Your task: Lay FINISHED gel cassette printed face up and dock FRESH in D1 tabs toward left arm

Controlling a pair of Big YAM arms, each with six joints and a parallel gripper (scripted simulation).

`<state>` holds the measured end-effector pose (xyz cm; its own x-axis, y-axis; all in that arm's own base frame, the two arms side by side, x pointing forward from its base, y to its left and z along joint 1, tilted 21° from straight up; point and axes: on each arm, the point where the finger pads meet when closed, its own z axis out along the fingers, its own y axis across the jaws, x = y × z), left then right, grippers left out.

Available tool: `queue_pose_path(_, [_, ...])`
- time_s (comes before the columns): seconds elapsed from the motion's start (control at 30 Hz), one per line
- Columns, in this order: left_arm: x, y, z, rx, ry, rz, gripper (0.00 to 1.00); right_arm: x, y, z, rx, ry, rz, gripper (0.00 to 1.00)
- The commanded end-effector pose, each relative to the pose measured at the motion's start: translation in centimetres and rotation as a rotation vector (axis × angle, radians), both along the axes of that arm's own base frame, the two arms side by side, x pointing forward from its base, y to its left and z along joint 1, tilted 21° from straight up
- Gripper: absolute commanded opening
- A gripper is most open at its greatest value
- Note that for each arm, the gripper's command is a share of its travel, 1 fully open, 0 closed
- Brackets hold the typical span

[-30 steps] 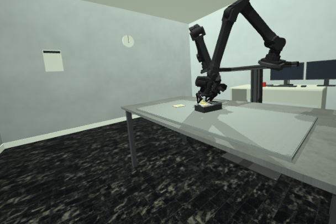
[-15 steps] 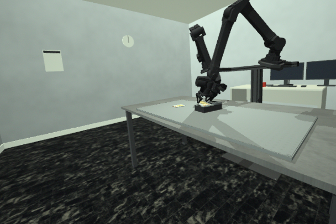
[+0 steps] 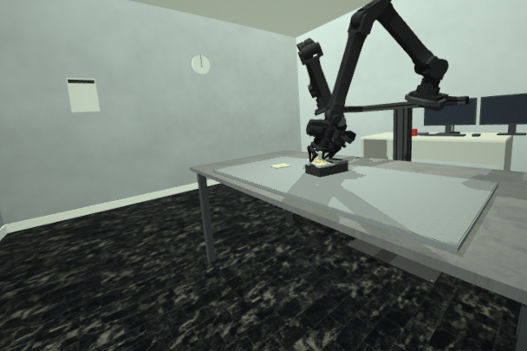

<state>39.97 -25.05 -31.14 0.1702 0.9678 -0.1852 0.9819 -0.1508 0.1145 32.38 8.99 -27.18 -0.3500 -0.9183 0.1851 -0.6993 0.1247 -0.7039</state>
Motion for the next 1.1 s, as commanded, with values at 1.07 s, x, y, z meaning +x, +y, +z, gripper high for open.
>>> queue_pose_path(1.07, [0.28,-0.03,0.41,-0.005,-0.007,-0.002,0.0,-3.27,-2.85,-4.16,-0.04,0.108,-0.014,0.0])
